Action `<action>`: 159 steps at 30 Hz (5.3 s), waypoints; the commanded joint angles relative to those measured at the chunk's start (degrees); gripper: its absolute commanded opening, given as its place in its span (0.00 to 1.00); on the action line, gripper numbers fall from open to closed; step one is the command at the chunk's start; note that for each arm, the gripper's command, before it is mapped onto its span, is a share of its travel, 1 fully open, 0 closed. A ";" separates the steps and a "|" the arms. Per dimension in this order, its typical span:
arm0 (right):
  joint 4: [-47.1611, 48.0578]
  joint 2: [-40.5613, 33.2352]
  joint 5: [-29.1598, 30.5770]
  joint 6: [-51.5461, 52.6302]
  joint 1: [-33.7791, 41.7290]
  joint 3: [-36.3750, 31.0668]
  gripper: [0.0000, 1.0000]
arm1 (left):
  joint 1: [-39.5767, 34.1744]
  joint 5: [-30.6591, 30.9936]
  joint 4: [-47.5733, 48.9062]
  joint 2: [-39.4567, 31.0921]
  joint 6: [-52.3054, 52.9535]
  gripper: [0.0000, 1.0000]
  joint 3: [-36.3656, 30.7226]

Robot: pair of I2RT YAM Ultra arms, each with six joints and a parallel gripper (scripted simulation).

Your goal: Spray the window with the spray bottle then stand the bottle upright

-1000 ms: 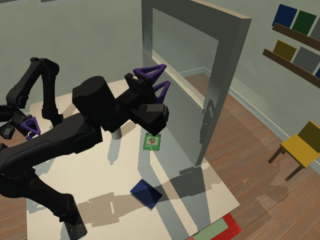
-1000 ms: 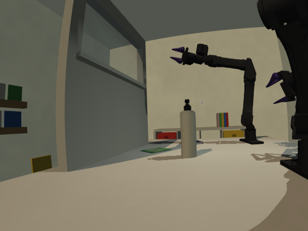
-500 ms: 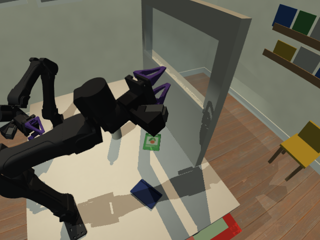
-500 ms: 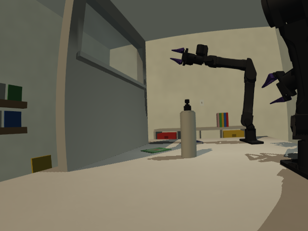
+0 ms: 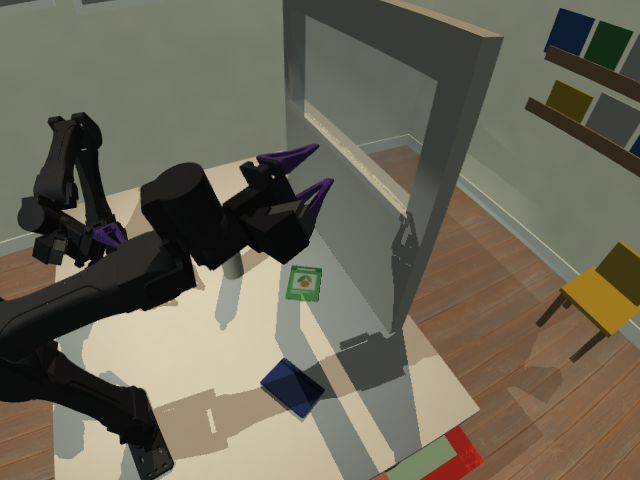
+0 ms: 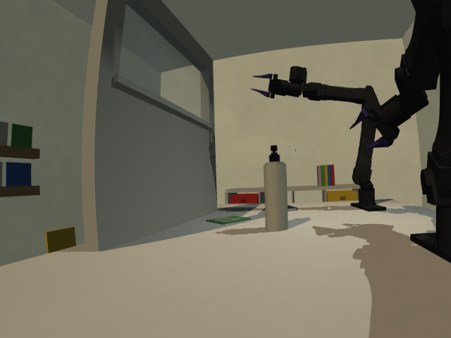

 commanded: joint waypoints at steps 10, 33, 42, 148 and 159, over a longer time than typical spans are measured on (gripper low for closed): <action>-0.67 -5.04 4.84 -16.71 2.95 -5.78 0.54 | 20.68 12.01 5.56 -0.80 -7.15 0.75 3.99; -0.99 -9.60 10.02 -35.85 6.53 -13.53 0.54 | 49.65 26.69 12.40 -2.42 -15.12 0.75 7.60; -1.03 -11.71 12.48 -44.50 8.14 -17.02 0.54 | 62.46 33.01 15.24 -1.18 -18.70 0.75 9.20; -25.57 6.13 51.12 -22.70 46.99 -25.88 0.74 | 104.04 51.81 23.90 -0.42 -28.87 0.75 13.90; -33.37 14.85 62.82 -5.87 59.99 -25.70 0.74 | 104.04 51.81 23.90 -0.42 -28.87 0.75 13.90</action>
